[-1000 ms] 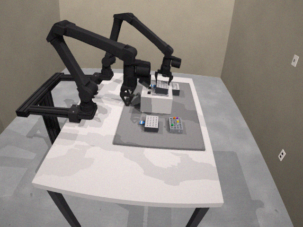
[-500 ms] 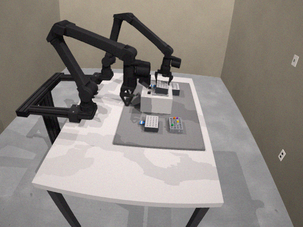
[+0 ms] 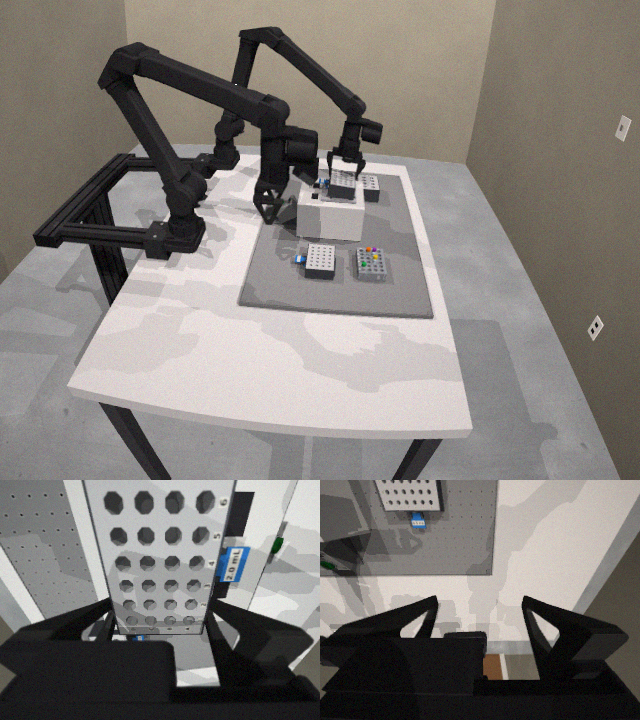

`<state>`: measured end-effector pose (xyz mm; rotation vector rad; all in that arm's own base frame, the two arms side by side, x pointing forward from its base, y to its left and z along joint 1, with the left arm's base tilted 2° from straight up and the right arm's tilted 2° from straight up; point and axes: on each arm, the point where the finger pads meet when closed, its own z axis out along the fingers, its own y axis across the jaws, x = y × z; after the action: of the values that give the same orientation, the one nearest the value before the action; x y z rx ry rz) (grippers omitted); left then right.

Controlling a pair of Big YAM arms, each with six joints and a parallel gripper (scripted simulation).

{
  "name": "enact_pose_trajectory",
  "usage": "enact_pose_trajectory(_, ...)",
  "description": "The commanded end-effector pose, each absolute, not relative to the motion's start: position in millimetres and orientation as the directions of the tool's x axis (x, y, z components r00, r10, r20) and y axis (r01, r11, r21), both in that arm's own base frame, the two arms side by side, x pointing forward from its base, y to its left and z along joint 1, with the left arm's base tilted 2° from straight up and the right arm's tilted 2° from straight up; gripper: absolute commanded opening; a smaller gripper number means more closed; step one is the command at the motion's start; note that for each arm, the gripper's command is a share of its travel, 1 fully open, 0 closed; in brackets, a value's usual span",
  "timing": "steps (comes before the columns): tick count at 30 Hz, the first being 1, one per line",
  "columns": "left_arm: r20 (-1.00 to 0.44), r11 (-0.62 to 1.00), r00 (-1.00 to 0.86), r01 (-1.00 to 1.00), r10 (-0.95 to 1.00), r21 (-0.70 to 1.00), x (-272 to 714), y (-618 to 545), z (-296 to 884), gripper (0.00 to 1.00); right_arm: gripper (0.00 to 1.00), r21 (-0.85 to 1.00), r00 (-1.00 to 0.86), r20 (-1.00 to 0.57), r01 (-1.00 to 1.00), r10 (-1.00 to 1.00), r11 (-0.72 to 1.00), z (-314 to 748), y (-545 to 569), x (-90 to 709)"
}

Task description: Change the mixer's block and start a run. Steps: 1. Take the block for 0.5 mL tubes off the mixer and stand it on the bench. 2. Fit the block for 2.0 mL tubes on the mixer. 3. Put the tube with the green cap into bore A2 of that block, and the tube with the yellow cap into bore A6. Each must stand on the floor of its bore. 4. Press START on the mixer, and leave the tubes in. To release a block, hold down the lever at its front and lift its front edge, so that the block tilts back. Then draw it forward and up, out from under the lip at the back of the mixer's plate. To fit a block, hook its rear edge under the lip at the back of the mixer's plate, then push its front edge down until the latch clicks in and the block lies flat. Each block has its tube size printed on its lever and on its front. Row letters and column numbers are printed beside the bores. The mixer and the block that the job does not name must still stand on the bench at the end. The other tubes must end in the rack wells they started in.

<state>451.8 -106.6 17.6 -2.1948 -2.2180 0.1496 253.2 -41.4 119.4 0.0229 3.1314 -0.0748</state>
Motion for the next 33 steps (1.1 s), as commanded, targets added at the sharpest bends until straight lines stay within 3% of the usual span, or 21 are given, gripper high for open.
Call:
enact_pose_trajectory(1,-0.042,0.054,-0.058,0.994,0.997,-0.092,448,-87,14,0.0,1.0,-0.056,-0.998,-0.066,0.011,0.008,0.998,142,-44,270)
enact_pose_trajectory(33,-0.032,0.054,-0.055,0.998,0.998,-0.038,452,-88,12,0.0,1.0,-0.054,-0.999,-0.048,0.011,0.009,0.998,136,-44,264)
